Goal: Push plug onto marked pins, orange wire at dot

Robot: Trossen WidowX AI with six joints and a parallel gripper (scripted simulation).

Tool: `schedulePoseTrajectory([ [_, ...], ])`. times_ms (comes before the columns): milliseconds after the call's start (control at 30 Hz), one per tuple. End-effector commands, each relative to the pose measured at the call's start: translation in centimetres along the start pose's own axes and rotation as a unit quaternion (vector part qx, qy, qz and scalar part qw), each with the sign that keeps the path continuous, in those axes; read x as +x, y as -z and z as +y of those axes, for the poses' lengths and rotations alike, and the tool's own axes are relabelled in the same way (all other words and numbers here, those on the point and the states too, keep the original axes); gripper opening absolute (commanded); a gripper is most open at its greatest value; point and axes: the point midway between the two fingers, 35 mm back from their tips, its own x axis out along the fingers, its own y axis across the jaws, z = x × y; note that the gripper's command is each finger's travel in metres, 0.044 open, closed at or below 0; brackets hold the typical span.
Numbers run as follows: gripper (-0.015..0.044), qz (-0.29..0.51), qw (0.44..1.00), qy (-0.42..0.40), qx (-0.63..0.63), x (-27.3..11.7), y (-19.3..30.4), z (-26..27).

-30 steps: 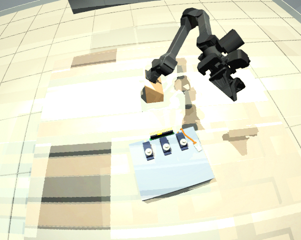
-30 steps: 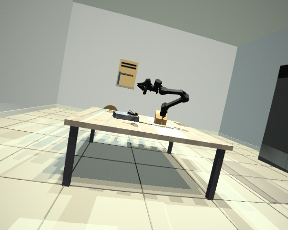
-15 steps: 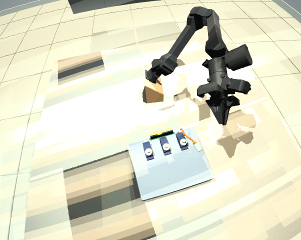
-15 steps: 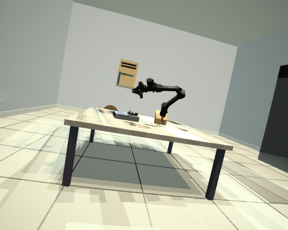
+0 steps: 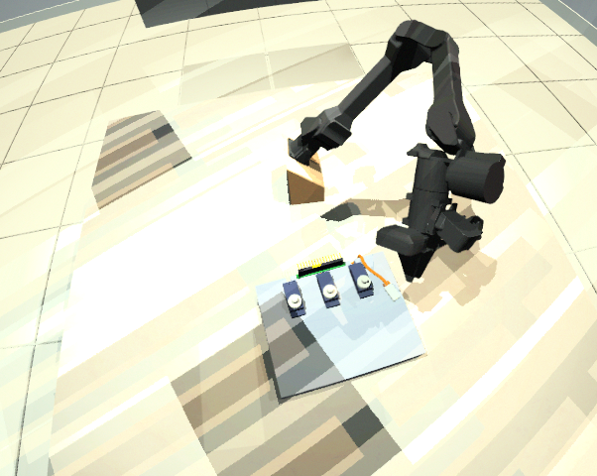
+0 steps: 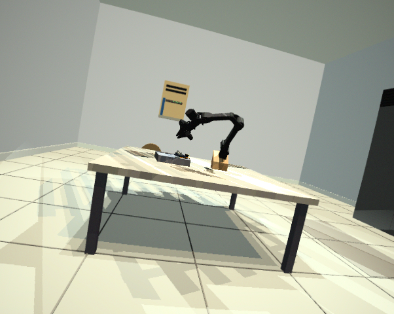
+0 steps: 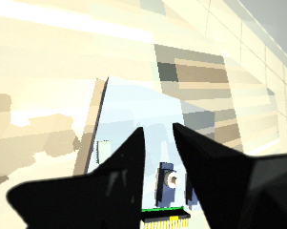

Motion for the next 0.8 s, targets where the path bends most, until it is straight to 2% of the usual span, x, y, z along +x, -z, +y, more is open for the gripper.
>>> schedulePoseTrajectory([
  [0,0.0115,0.052,0.998,-0.047,0.005,1.6,1.2,1.0],
  [600,0.0115,0.244,0.936,-0.239,0.086,6.0,5.4,4.8],
  [767,0.0115,0.256,0.928,-0.253,0.095,6.2,5.7,5.2],
])
